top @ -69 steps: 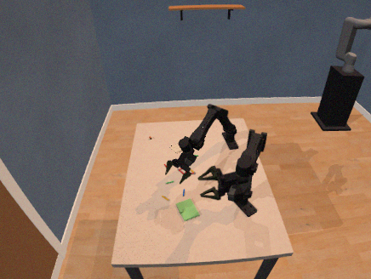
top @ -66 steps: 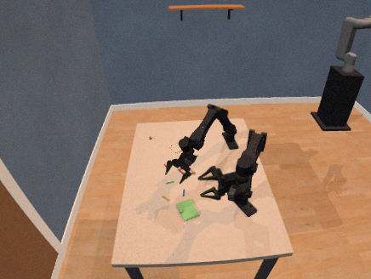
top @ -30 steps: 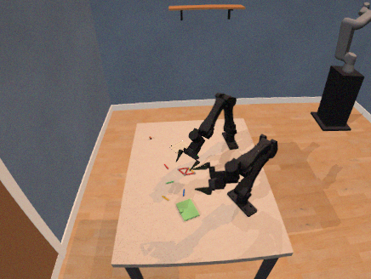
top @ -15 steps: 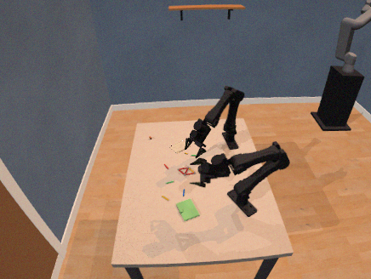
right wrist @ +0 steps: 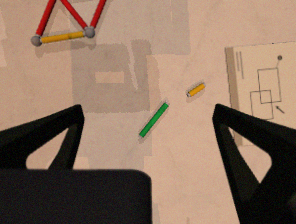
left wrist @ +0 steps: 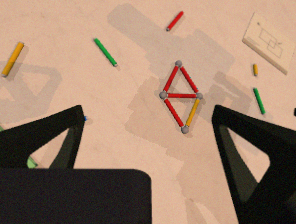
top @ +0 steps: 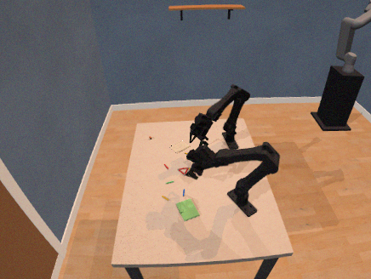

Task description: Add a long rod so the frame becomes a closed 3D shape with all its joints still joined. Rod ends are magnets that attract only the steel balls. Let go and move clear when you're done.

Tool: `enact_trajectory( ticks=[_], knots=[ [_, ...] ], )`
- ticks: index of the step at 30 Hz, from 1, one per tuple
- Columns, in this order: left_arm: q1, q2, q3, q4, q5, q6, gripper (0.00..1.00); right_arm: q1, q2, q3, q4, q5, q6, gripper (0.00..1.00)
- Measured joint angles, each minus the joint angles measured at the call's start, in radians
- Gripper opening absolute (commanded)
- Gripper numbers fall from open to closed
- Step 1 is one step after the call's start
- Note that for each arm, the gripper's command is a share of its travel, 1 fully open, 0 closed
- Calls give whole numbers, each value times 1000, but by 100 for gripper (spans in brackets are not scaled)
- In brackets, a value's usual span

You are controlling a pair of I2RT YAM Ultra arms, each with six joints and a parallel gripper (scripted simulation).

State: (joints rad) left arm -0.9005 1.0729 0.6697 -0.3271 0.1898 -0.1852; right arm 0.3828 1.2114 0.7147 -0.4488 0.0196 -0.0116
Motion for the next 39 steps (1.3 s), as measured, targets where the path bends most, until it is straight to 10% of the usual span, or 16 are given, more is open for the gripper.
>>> enact_trajectory(
  ticks=[13, 26, 30, 32, 34, 39],
  knots=[
    [-293, 428, 269, -45, -159, 148, 100, -39, -35, -6, -46, -19, 5, 100],
    [-319, 491, 333, -72, -183, 174, 100, -39, -35, -6, -46, -21, 5, 100],
    [-319, 491, 333, -72, -187, 174, 100, -39, -35, -6, -56, -21, 21, 55],
    [-322, 491, 333, -72, -189, 174, 100, -39, -35, -6, -75, -21, 48, 55],
    [-326, 489, 330, -69, -190, 174, 100, -39, -32, -3, -96, -21, 74, 32],
    [-363, 348, 230, -48, -192, 175, 100, -39, 92, 85, -185, -21, 212, 30]
  ],
)
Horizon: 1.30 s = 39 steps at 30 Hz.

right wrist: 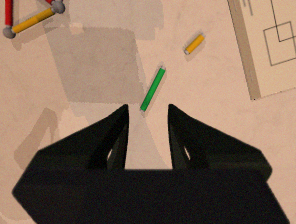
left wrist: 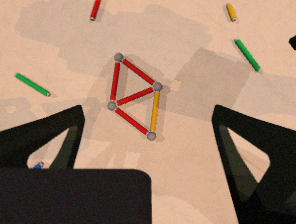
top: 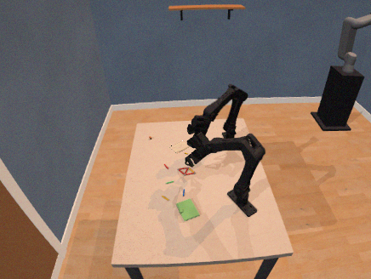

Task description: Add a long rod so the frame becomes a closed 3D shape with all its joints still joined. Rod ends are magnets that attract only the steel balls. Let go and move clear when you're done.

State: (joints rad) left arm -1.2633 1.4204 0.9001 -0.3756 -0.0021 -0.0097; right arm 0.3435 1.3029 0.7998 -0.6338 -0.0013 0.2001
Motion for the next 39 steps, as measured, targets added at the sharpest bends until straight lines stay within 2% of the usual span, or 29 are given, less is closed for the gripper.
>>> enact_trajectory(
  ticks=[10, 13, 22, 27, 39],
  knots=[
    [-134, -488, -283, 48, 0, 3, 100, 0, 322, 221, -177, 0, 281, 30],
    [-153, -570, -331, 59, -1, 3, 100, 0, 365, 251, -217, 0, 332, 30],
    [-242, -961, -529, 85, -1, 3, 100, 0, 492, 344, -280, 0, 425, 30],
    [-272, -1066, -589, 87, -1, 3, 100, 0, 493, 348, -293, 0, 433, 30],
    [-285, -1102, -600, 87, -3, 4, 100, 0, 499, 355, -298, 0, 436, 30]
  ],
)
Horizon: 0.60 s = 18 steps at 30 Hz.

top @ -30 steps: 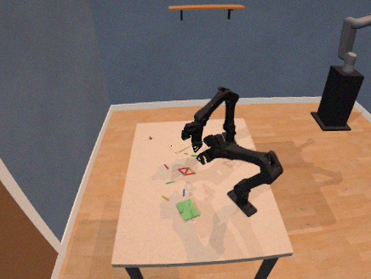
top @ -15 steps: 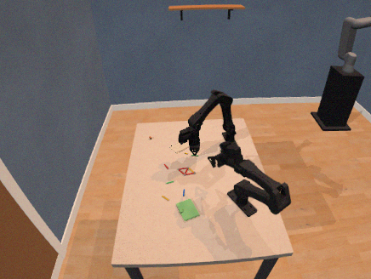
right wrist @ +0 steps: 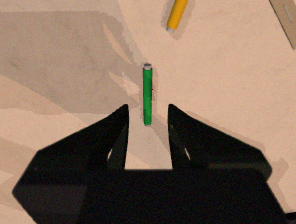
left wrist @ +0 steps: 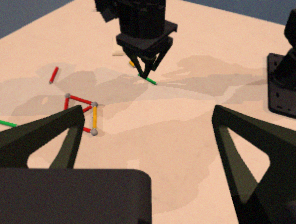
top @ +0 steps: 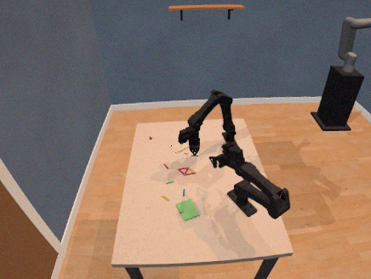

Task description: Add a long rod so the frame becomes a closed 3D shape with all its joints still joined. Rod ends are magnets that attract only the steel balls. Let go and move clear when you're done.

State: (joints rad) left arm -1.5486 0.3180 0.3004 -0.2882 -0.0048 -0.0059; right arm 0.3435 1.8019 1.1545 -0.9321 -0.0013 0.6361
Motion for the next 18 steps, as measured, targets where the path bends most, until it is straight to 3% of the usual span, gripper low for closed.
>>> enact_trajectory(
  ticks=[18],
  knots=[
    [0, 0, 0, 0, 0, 0, 100, 0, 38, -26, 62, 0, 3, 30]
  ],
)
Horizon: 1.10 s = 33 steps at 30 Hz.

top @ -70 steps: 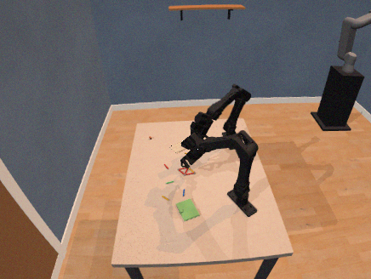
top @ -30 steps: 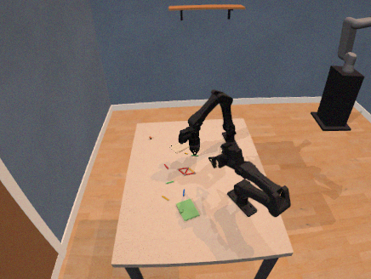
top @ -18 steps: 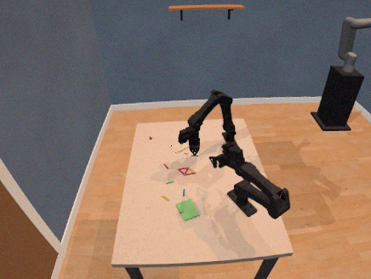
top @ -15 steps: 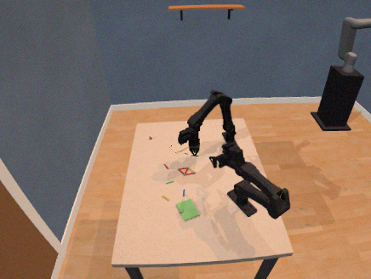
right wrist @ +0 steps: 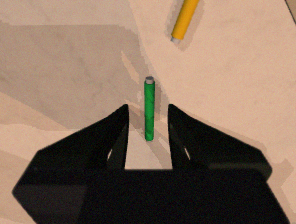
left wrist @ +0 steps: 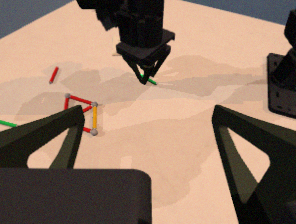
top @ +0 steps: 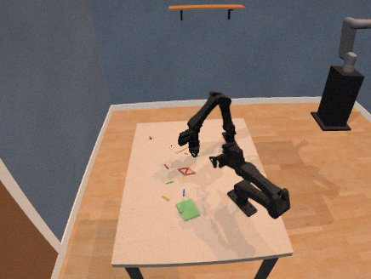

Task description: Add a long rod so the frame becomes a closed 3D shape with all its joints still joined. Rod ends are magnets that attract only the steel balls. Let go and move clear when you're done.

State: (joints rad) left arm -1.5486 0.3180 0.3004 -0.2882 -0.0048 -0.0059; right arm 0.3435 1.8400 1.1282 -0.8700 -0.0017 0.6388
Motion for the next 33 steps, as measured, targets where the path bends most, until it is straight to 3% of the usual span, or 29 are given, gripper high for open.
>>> enact_trajectory(
  ticks=[11, 12, 18, 22, 26, 33],
  knots=[
    [0, 0, 0, 0, 0, 0, 100, 0, 0, -7, 12, 0, 2, 30],
    [0, 0, 0, 0, 0, 0, 100, 0, 0, -7, 12, 0, 2, 21],
    [0, 0, 0, 0, 0, 0, 100, 0, -1, -8, 13, -2, 2, 13],
    [0, 0, 0, 0, 0, 0, 100, 0, -1, -8, 13, -2, 2, 13],
    [0, 0, 0, 0, 0, 0, 100, 0, -1, -8, 13, -2, 2, 4],
    [0, 0, 0, 0, 0, 0, 100, 0, 0, -8, 13, -2, 2, 0]
  ],
)
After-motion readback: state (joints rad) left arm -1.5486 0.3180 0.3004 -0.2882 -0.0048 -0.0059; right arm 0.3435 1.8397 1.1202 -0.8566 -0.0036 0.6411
